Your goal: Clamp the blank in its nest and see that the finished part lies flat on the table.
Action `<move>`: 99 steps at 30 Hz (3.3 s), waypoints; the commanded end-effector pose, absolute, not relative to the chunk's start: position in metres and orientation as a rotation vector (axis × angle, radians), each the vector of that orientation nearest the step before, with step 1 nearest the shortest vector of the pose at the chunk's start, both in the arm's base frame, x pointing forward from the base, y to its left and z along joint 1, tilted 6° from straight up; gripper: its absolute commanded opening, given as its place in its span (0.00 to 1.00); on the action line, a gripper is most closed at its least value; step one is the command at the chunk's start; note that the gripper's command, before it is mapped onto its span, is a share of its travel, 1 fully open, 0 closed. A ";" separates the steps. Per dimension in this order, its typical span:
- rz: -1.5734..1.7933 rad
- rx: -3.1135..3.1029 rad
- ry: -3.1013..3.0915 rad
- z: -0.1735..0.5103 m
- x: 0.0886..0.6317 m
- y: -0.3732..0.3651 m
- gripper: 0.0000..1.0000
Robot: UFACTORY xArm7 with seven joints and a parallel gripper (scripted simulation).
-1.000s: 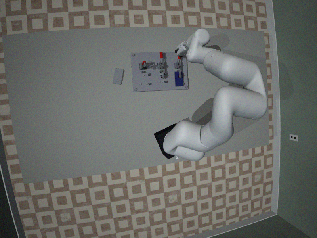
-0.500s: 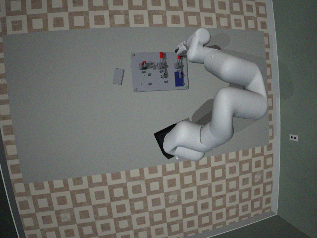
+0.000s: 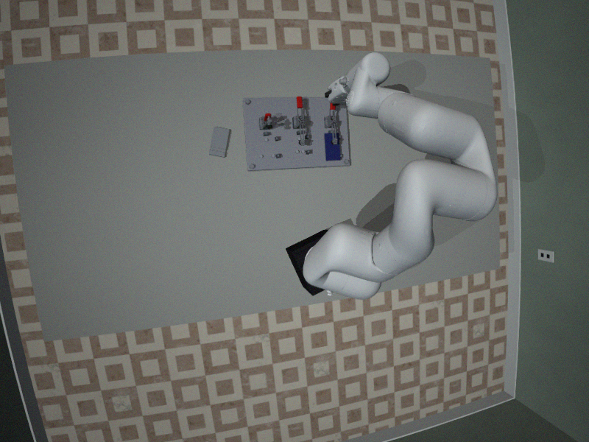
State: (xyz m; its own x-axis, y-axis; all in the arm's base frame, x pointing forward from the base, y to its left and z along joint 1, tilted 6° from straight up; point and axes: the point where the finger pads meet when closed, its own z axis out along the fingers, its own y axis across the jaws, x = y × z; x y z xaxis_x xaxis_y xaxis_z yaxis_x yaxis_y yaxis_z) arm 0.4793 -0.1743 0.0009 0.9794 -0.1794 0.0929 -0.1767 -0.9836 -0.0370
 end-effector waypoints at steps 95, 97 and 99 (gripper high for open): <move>-0.156 -3.098 0.279 -0.009 0.482 -0.175 0.00; -0.156 -3.098 0.279 -0.009 0.482 -0.175 0.00; -0.156 -3.098 0.279 -0.009 0.482 -0.175 0.00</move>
